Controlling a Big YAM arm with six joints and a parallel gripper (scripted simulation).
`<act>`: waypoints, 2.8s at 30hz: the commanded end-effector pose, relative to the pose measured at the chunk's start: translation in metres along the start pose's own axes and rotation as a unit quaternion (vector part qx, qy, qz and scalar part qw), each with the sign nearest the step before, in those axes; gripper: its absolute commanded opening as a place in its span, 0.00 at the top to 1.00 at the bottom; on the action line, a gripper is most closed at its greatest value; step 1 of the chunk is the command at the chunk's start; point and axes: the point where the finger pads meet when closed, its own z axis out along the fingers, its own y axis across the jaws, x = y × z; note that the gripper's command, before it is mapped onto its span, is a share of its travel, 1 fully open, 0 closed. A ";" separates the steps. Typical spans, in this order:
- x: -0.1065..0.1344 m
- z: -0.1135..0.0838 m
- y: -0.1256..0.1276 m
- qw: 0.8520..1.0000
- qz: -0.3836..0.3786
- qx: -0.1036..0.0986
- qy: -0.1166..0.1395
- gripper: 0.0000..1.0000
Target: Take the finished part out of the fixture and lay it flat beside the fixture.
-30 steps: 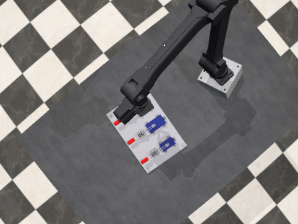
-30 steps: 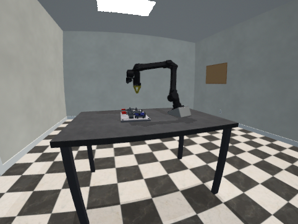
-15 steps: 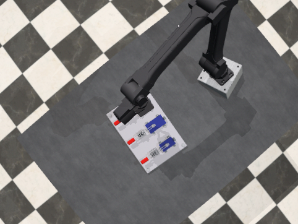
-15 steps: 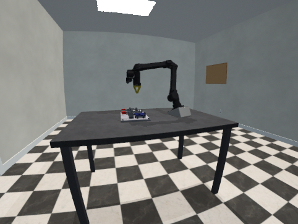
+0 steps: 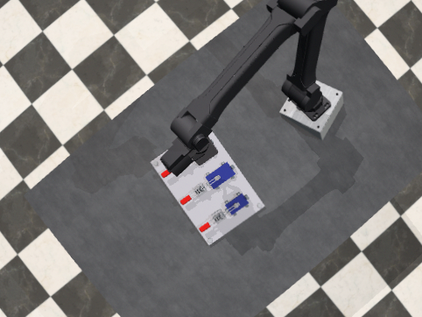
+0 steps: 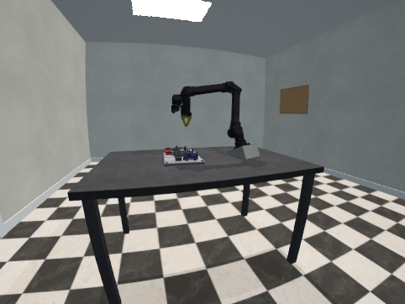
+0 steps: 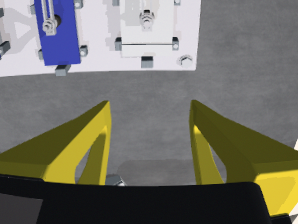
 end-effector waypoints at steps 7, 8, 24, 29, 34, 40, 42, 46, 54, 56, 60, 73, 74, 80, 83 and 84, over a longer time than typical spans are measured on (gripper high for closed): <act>0.000 0.009 -0.002 1.000 -0.002 0.002 0.009 0.55; 0.000 0.009 -0.002 1.000 -0.002 0.002 0.009 0.55; 0.002 0.008 -0.003 1.000 -0.001 0.002 0.009 0.55; 0.002 0.008 -0.003 1.000 -0.001 0.002 0.009 0.55; 0.003 0.008 -0.003 1.000 -0.001 0.002 0.008 0.55; 0.003 0.007 -0.003 1.000 -0.001 0.002 0.008 0.55; 0.003 0.007 -0.003 1.000 -0.001 0.001 0.008 0.55; 0.003 0.007 -0.003 1.000 0.000 0.001 0.007 0.55; 0.002 0.005 -0.004 1.000 0.001 0.001 0.005 0.55; 0.002 0.005 -0.004 1.000 0.001 0.001 0.004 0.55; 0.002 0.004 -0.004 1.000 0.001 0.001 0.004 0.55; -0.005 -0.006 -0.008 1.000 0.007 -0.001 -0.009 0.55; -0.006 -0.006 -0.008 1.000 0.007 -0.001 -0.010 0.55; -0.008 -0.010 -0.009 1.000 0.009 -0.002 -0.015 0.55; -0.010 -0.012 -0.010 1.000 0.011 -0.002 -0.018 0.55; -0.010 -0.013 -0.010 1.000 0.011 -0.002 -0.019 0.55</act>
